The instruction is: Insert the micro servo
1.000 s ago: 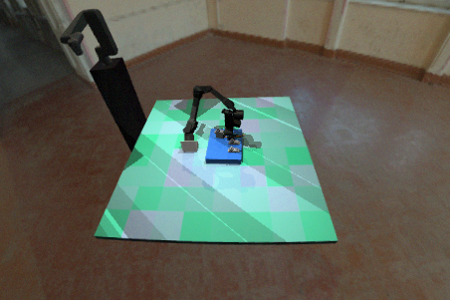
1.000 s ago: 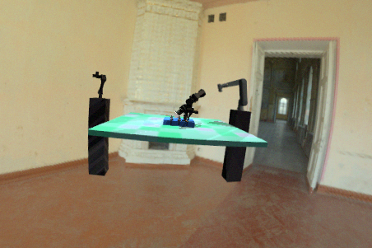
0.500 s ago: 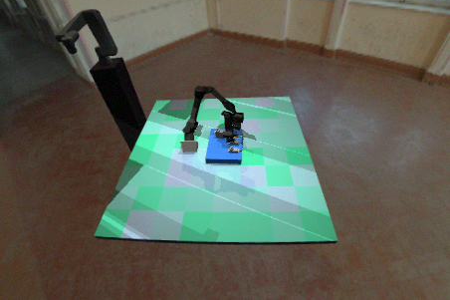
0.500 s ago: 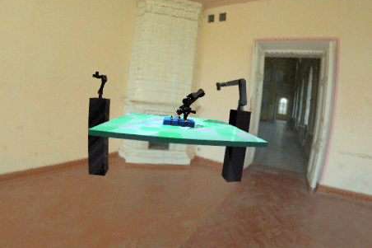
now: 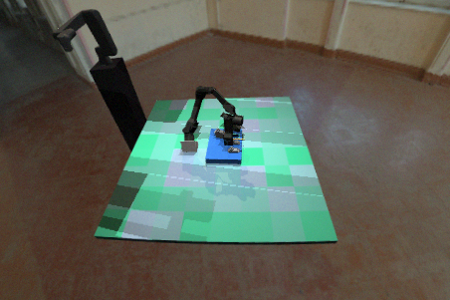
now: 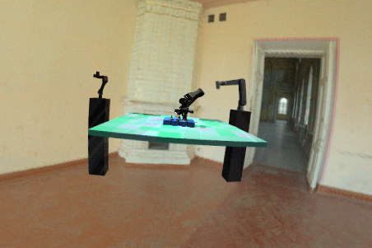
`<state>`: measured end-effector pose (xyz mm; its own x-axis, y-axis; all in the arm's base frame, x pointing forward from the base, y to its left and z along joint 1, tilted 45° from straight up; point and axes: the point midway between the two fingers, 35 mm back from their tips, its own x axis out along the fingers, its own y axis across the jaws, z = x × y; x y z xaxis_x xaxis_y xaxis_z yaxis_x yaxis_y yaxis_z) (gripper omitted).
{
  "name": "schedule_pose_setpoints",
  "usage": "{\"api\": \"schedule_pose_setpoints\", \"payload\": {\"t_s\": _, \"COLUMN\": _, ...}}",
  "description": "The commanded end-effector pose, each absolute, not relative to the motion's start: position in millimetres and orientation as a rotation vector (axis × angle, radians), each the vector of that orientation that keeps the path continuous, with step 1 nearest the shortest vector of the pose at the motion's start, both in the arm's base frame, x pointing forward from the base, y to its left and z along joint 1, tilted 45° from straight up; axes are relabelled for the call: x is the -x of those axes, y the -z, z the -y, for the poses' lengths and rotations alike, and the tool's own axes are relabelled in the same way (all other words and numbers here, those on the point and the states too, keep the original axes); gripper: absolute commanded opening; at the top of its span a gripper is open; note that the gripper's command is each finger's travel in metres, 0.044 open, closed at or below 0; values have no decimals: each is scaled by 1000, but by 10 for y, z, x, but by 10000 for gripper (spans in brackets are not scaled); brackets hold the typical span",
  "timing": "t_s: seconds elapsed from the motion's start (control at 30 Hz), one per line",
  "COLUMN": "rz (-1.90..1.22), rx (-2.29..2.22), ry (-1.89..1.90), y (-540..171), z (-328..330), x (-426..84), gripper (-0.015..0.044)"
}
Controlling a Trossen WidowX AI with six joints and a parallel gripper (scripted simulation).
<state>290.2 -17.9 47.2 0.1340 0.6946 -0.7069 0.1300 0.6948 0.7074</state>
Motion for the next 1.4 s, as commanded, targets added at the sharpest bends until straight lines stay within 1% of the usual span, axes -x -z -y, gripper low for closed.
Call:
{"api": "schedule_pose_setpoints", "payload": {"t_s": 0.0, "rz": -1413, "rx": -742, "ry": -469, "y": -380, "z": 229, "x": -2876, "gripper": 0}}
{"api": "schedule_pose_setpoints", "payload": {"t_s": 0.37, "rz": -1413, "rx": -743, "ry": -470, "y": -341, "z": 265, "x": -2861, "gripper": 0}}
{"api": "schedule_pose_setpoints", "payload": {"t_s": 0.57, "rz": -1413, "rx": -742, "ry": -469, "y": -618, "z": 541, "x": -2814, "gripper": 0}}
{"api": "schedule_pose_setpoints", "payload": {"t_s": 0.7, "rz": -1414, "rx": -742, "ry": -469, "y": -636, "z": 560, "x": -2808, "gripper": 0}}
{"api": "schedule_pose_setpoints", "payload": {"t_s": 0.83, "rz": -1429, "rx": -777, "ry": -438, "y": -785, "z": 574, "x": -2683, "gripper": 105}}
{"api": "schedule_pose_setpoints", "payload": {"t_s": 1.03, "rz": -1471, "rx": -884, "ry": -347, "y": -1196, "z": 560, "x": -2291, "gripper": 263}}
{"api": "schedule_pose_setpoints", "payload": {"t_s": 1.23, "rz": -1472, "rx": -888, "ry": -344, "y": -1209, "z": 558, "x": -2278, "gripper": 420}}
{"api": "schedule_pose_setpoints", "payload": {"t_s": 1.27, "rz": -1472, "rx": -888, "ry": -344, "y": -1201, "z": 550, "x": -2280, "gripper": 440}}
{"api": "schedule_pose_setpoints", "payload": {"t_s": 1.37, "rz": -1472, "rx": -887, "ry": -344, "y": -1142, "z": 493, "x": -2293, "gripper": 440}}
